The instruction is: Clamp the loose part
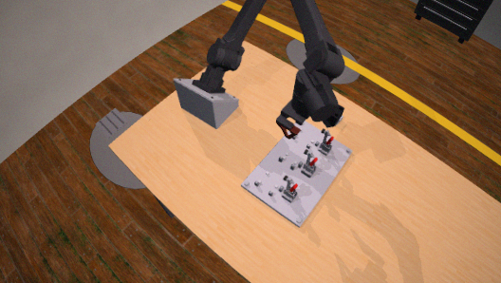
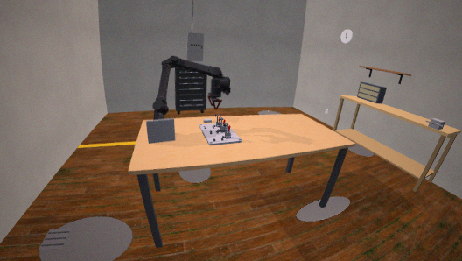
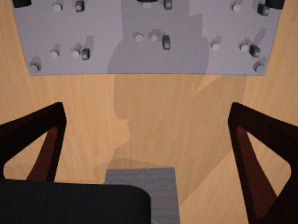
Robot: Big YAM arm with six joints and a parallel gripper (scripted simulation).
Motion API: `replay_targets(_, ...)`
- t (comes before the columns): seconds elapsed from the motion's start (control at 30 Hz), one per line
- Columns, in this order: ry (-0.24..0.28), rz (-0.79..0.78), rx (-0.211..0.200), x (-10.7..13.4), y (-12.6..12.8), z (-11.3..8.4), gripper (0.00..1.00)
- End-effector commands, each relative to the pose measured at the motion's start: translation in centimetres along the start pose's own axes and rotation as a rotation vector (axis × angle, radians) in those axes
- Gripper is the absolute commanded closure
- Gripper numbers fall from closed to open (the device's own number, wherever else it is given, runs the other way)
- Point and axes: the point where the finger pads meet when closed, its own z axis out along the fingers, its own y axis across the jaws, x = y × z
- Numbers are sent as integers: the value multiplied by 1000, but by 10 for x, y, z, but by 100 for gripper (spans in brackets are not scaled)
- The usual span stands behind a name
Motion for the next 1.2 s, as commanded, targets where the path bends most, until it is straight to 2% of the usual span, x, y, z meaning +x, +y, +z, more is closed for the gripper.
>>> replay_targets(0.0,-40,-29,19,-17,1,-21,0)
replay_targets(0.1,-40,-29,19,-17,1,-21,0)
replay_targets(0.13,-40,-29,19,-17,1,-21,100)
replay_targets(1.17,-40,-29,19,-17,1,-21,100)
